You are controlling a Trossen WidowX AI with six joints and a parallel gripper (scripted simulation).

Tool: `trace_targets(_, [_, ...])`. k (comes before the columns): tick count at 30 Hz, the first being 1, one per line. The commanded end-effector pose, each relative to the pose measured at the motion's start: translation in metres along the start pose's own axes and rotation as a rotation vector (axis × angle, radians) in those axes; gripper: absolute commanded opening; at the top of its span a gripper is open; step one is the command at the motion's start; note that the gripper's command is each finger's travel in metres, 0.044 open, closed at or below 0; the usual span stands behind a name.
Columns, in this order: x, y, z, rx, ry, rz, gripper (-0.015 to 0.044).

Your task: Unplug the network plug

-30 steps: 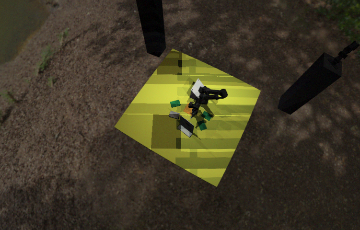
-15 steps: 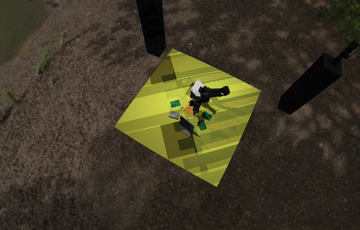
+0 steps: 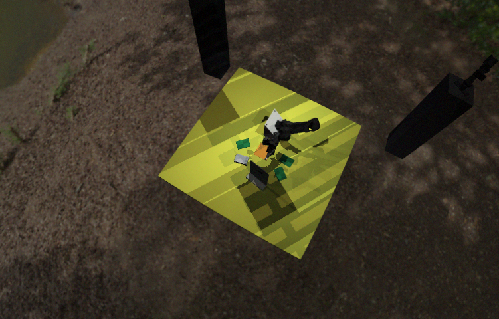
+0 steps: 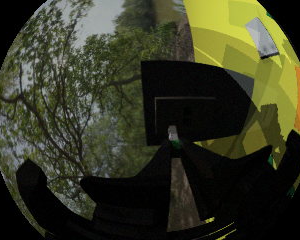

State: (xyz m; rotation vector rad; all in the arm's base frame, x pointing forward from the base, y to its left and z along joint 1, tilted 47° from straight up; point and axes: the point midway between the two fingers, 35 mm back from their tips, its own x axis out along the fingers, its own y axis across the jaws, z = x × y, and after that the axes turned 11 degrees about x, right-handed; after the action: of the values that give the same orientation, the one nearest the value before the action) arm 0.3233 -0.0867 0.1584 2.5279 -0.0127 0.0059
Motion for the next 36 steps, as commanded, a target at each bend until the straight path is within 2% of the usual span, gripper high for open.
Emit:
trace_targets(1, [0.003, -0.006, 0.014, -0.048, -0.047, -0.050, 0.0000])
trace_targets(19, [0.003, -0.045, 0.081, -0.274, -0.215, -0.350, 0.0000])
trace_targets(36, [-0.017, -0.081, 0.124, -0.415, -0.230, -0.649, 0.0000])
